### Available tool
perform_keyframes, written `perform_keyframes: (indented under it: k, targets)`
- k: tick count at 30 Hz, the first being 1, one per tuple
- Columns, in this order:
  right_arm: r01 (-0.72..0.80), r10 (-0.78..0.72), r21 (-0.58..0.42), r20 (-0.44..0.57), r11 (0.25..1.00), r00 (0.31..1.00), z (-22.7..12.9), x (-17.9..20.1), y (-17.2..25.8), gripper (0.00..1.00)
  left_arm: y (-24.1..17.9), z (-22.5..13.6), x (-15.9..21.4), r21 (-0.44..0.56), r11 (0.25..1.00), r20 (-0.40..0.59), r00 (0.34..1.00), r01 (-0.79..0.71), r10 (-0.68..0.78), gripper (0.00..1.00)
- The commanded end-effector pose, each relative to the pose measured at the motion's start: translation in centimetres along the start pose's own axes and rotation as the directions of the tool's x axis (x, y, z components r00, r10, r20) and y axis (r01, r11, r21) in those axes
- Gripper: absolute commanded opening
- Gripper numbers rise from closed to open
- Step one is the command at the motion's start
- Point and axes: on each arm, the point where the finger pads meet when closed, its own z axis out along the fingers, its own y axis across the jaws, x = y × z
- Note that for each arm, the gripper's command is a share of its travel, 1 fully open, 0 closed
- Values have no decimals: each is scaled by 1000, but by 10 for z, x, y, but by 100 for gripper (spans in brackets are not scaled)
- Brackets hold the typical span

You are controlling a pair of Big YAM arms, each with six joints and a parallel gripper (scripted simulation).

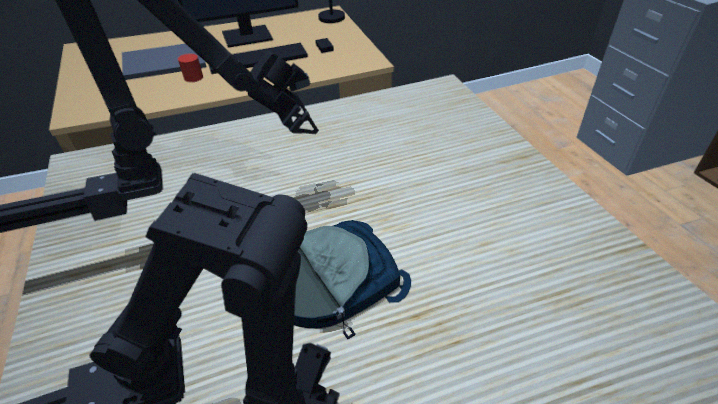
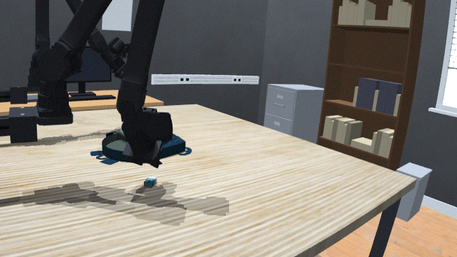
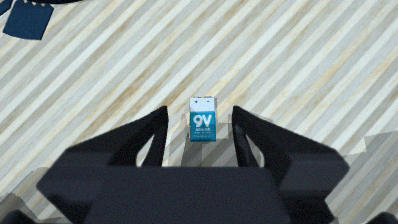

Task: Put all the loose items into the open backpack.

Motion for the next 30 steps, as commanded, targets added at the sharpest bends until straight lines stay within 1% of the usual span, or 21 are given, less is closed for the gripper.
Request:
perform_keyframes:
  k: [1, 4, 6, 7, 8, 19, 21, 27, 30]
  targets:
    - [48, -48, 6, 6, 999, 999, -2, -4, -7, 54, 1, 0, -17, -2, 1000, 33, 999, -5, 5, 90]
    - [44, -44, -5, 4, 999, 999, 0, -2, -3, 54, 1, 0, -17, -2, 1000, 33, 999, -5, 5, 90]
    - [32, -32, -29, 0, 999, 999, 2, 0, 8, 54, 1, 0, -17, -2, 1000, 33, 999, -5, 5, 90]
    - [36, -36, -27, 1, 999, 999, 3, 0, 8, 54, 1, 0, -17, -2, 1000, 33, 999, -5, 5, 90]
    - [50, -50, -5, 4, 999, 999, 6, 1, -1, 54, 1, 0, -17, -2, 1000, 33, 999, -5, 5, 90]
    - [36, -36, 4, 4, 999, 999, 33, 27, -3, 54, 1, 0, -17, -2, 1000, 33, 999, -5, 5, 90]
    - [36, -36, 4, 4, 999, 999, 33, 27, -3, 54, 1, 0, -17, -2, 1000, 33, 999, -5, 5, 90]
    - [36, -36, 4, 3, 999, 999, 48, 39, -2, 54, 1, 0, -17, -2, 1000, 33, 999, -5, 5, 90]
    - [34, -34, 0, 4, 999, 999, 50, 38, -1, 54, 1, 0, -17, -2, 1000, 33, 999, -5, 5, 90]
